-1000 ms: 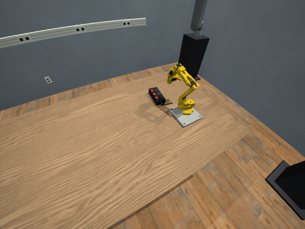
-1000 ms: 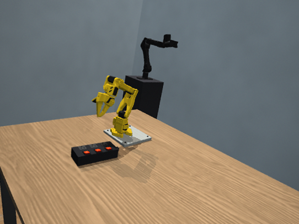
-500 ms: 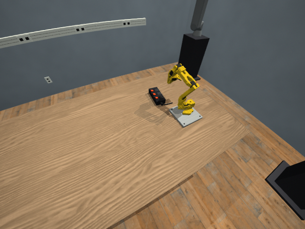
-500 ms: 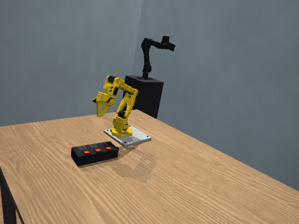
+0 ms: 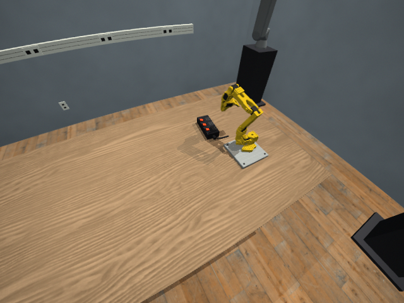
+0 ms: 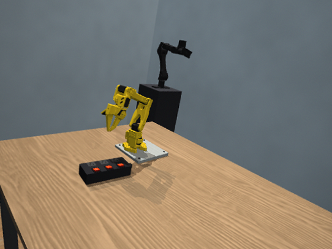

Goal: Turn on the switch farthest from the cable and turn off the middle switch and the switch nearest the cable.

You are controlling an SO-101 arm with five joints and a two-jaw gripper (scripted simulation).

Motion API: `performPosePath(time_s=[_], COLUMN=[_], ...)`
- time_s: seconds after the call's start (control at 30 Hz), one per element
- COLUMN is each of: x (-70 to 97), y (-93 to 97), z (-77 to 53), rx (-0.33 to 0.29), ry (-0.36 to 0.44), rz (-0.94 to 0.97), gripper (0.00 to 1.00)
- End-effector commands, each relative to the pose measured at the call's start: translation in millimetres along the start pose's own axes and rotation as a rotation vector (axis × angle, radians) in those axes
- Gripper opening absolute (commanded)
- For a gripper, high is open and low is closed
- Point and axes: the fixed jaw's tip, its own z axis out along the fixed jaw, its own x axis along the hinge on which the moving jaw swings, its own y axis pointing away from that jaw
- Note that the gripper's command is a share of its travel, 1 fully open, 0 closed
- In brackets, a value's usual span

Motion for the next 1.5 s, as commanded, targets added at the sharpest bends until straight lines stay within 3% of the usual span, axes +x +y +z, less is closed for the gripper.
performPosePath(time_s=[0.0,1.47], x=[3.3,9.5], y=[2.1,6.4], z=[-0.2,0.7], rx=[0.001,0.002], ry=[0.004,0.011], rz=[-0.003,0.007], gripper=[0.00,0.00])
